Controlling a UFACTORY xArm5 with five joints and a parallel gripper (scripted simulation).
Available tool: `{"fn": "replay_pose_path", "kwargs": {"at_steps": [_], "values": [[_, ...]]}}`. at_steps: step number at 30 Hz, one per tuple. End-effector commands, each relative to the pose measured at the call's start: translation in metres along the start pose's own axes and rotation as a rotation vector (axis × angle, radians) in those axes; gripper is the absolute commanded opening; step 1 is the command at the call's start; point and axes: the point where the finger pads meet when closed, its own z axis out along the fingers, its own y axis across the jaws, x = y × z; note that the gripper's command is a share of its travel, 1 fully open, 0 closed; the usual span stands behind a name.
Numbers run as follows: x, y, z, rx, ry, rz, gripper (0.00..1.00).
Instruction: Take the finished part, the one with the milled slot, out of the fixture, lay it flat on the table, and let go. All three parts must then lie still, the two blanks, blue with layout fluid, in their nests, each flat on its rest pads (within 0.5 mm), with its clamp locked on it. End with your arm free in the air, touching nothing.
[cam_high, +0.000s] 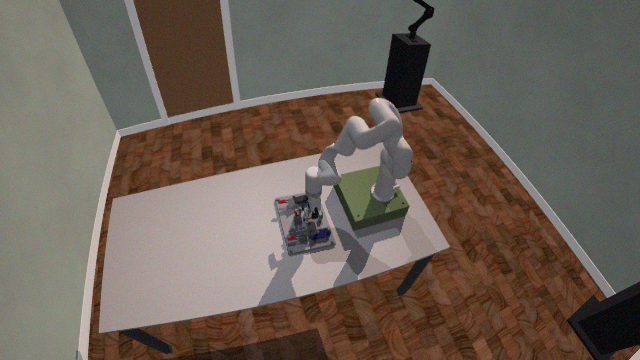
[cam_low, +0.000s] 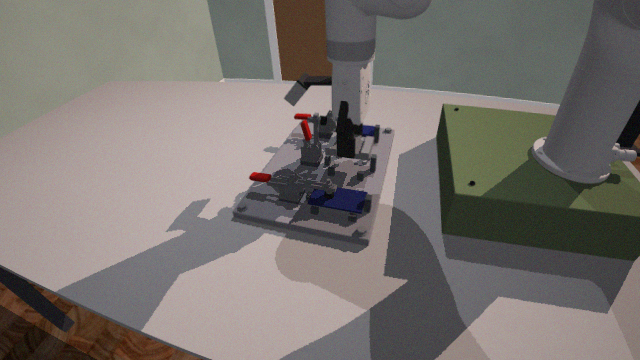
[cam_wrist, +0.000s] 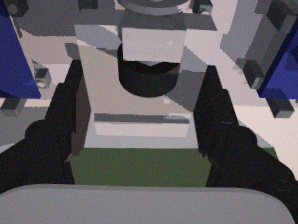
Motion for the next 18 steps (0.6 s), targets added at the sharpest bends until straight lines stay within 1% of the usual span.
{"fn": "replay_pose_path", "kwargs": {"at_steps": [1,7,18], "values": [[0.001,0.0,-0.001,0.0,0.003,0.0,0.0],[0.001,0.0,-0.004,0.0,0.003,0.0,0.0],[-0.003,0.0,-0.02,0.0,0.003,0.0,0.0]]}}
